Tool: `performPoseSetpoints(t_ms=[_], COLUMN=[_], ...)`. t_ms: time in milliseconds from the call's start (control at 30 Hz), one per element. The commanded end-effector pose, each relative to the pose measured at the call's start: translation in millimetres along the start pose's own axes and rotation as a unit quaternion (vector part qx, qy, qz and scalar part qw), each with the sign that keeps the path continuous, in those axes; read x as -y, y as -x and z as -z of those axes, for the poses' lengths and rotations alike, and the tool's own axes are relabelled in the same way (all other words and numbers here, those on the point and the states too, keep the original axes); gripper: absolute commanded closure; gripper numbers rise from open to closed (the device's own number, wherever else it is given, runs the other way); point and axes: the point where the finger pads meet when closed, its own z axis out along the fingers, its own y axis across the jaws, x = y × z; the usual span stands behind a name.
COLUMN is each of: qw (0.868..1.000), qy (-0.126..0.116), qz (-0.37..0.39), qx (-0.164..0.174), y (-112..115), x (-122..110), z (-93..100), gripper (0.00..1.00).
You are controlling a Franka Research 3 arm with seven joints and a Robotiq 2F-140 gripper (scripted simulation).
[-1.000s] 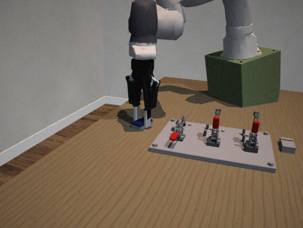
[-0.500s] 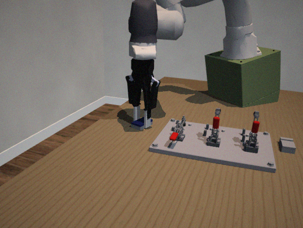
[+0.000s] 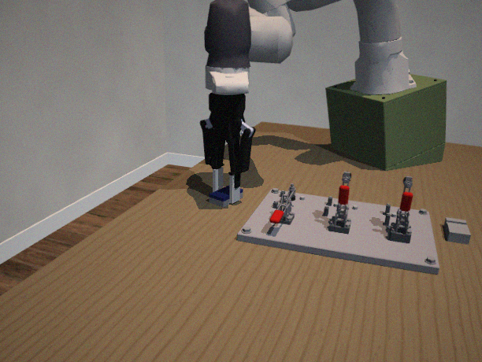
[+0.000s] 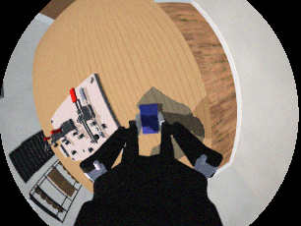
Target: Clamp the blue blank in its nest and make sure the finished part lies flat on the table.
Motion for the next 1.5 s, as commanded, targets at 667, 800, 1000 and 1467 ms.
performPoseSetpoints(t_ms=[667, 800, 1000, 1467], qw=[1.000, 1.000, 1.000, 1.000], qy=[0.000, 0.000, 0.000, 0.000], qz=[0.002, 0.002, 0.002, 0.002], qx=[-0.001, -0.001, -0.001, -0.001], y=[-0.5, -0.5, -0.5, -0.5], x=[0.3, 0.3, 0.3, 0.3], z=[78.5, 91.3, 110.0, 118.4], gripper=[1.00, 1.00, 1.00, 1.00])
